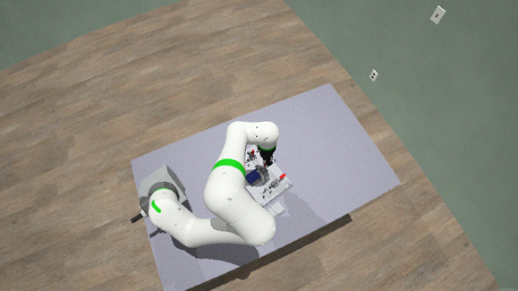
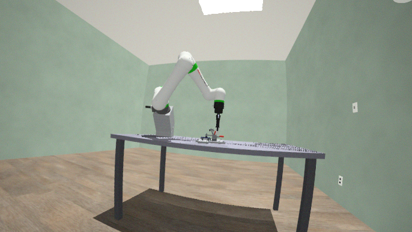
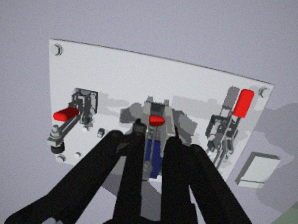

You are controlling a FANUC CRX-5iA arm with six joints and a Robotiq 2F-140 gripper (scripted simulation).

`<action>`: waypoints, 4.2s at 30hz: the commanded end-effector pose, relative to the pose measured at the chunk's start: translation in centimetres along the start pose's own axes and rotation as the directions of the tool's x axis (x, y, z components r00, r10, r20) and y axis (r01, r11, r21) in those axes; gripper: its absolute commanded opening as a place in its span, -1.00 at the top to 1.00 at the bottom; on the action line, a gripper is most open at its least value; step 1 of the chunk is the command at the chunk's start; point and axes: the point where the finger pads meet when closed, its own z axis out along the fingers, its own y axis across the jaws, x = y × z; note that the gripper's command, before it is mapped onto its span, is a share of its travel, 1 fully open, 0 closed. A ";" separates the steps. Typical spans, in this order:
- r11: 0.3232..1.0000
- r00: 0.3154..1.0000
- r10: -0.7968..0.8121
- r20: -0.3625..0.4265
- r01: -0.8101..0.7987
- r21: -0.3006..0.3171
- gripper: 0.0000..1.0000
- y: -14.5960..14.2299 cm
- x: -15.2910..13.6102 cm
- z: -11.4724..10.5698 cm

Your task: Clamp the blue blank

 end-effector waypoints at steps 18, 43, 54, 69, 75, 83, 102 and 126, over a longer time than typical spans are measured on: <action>1.000 1.000 0.000 -0.001 0.000 0.000 1.00 0.0 1.5 0.6; 1.000 1.000 0.000 -0.001 0.000 0.000 1.00 0.0 2.8 2.0; 1.000 1.000 0.000 -0.001 0.000 0.000 1.00 0.0 3.1 2.5; 1.000 1.000 0.000 -0.001 0.000 0.000 1.00 0.0 3.2 2.9; 1.000 1.000 0.000 -0.001 0.000 0.000 1.00 0.0 3.3 3.0; 1.000 1.000 0.000 -0.001 0.000 0.000 1.00 0.0 3.3 3.0; 1.000 1.000 0.000 -0.001 0.000 0.000 1.00 0.0 3.3 3.2; 1.000 1.000 0.000 -0.001 0.000 0.000 0.44 0.0 3.5 3.5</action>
